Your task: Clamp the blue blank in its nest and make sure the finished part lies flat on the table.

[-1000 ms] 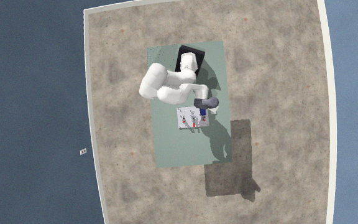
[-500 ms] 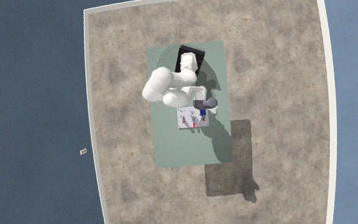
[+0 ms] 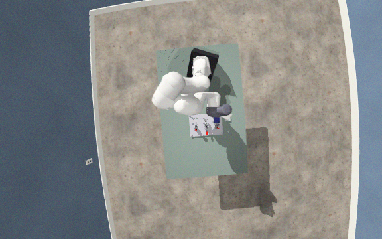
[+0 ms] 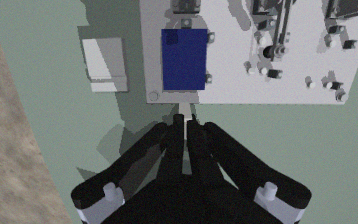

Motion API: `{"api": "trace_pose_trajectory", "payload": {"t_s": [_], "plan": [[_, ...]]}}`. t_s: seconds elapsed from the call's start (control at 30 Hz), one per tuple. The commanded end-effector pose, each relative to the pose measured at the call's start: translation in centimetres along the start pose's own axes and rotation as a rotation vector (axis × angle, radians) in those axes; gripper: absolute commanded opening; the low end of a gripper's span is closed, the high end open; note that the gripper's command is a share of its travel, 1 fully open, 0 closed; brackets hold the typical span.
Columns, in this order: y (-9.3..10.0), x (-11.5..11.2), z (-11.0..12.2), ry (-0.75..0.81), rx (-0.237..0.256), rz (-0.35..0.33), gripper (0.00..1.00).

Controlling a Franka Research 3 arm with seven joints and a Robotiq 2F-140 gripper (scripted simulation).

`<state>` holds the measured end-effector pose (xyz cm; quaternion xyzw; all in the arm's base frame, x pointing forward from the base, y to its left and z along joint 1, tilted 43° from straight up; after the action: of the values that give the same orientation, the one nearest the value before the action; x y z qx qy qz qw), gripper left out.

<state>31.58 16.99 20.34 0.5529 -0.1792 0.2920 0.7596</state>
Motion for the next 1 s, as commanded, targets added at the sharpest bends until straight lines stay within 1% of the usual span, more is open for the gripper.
{"api": "trace_pose_trajectory", "payload": {"t_s": [0.0,0.97], "plan": [[-0.05,-0.08,-0.06,-0.007,0.001,0.001,0.00],[-0.59,-0.14,-0.17,-0.007,0.001,0.001,0.00]]}}
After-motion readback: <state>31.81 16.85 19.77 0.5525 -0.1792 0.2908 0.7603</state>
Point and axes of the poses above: the point where the finger pads meet when closed, its own y axis back along the fingers, its own z axis across the jaws, x = y × z, the point moved 3 cm from there along y, back along the fingers, and after that the axes turned 6 degrees about y, right-handed, at the moved point
